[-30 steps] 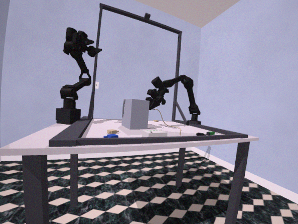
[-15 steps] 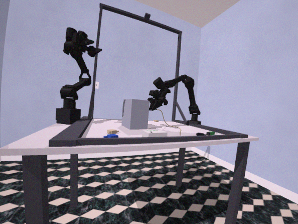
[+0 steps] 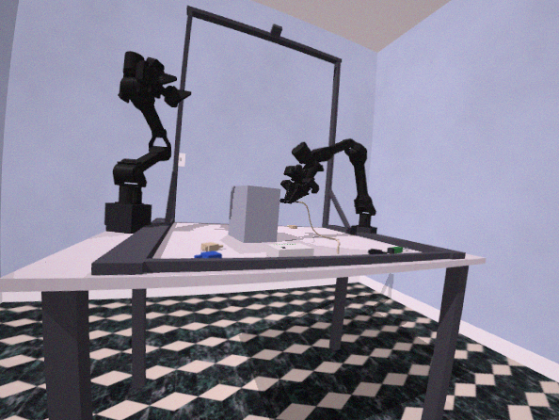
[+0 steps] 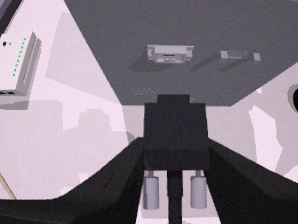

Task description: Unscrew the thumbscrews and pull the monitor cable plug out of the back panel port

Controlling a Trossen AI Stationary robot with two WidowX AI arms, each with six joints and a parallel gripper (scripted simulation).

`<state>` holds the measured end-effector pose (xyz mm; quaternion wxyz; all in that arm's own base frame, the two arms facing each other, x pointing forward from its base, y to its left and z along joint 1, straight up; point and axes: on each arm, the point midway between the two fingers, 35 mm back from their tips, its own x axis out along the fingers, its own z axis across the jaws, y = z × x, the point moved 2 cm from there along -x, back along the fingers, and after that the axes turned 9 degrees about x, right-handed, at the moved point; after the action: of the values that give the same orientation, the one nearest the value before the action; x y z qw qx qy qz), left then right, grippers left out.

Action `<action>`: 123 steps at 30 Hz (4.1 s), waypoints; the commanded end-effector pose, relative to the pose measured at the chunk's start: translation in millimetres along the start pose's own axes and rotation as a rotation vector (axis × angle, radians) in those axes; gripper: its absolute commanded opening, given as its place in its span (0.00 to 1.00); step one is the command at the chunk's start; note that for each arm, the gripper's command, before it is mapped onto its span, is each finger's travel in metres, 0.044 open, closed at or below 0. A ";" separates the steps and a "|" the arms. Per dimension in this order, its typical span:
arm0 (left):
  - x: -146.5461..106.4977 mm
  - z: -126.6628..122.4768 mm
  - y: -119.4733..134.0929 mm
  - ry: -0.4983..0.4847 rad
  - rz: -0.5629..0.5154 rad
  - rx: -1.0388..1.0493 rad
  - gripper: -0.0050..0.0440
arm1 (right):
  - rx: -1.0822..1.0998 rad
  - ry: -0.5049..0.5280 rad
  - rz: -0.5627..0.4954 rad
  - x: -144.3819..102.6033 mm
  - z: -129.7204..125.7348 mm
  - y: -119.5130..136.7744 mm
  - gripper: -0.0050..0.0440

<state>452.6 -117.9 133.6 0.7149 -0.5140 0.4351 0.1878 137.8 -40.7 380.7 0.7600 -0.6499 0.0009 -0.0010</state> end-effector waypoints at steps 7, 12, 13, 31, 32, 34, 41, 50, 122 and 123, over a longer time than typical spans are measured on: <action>-19.3 0.5 -3.8 -0.002 -0.014 0.000 0.34 | -0.004 -0.003 -0.001 -0.3 1.6 -2.4 1.00; -18.3 1.3 -7.8 0.005 0.029 -0.001 0.34 | -0.004 -0.003 -0.001 -0.3 1.6 -2.4 1.00; -18.1 1.5 -8.7 0.007 0.039 -0.001 0.34 | -0.004 -0.003 -0.001 -0.3 1.6 -2.4 1.00; -17.7 3.1 -17.9 0.030 0.187 -0.001 0.34 | -0.004 -0.003 -0.001 -0.3 1.6 -2.4 1.00; -17.7 3.1 -17.9 0.030 0.187 -0.001 0.34 | -0.004 -0.003 -0.001 -0.3 1.6 -2.4 1.00; -18.0 3.2 -18.6 0.033 0.207 -0.001 0.34 | -0.004 -0.003 -0.001 -0.3 1.6 -2.4 1.00; -19.7 3.3 -20.3 0.044 0.276 -0.001 0.34 | -0.004 -0.003 -0.001 -0.3 1.6 -2.4 1.00; -21.3 3.2 -20.6 0.051 0.321 0.000 0.34 | -0.004 -0.003 -0.001 -0.3 1.6 -2.4 1.00; -23.7 -3.3 -36.5 0.000 -0.005 0.000 1.00 | -0.004 -0.003 -0.001 -0.3 1.6 -2.4 1.00; -13.5 -4.5 -29.0 0.000 -0.005 0.000 1.00 | -0.004 -0.003 -0.001 -0.3 1.6 -2.4 1.00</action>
<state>466.9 -131.4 190.4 0.7190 -0.5147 0.4300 0.1821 137.8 -40.7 380.7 0.7600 -0.6499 0.0009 -0.0010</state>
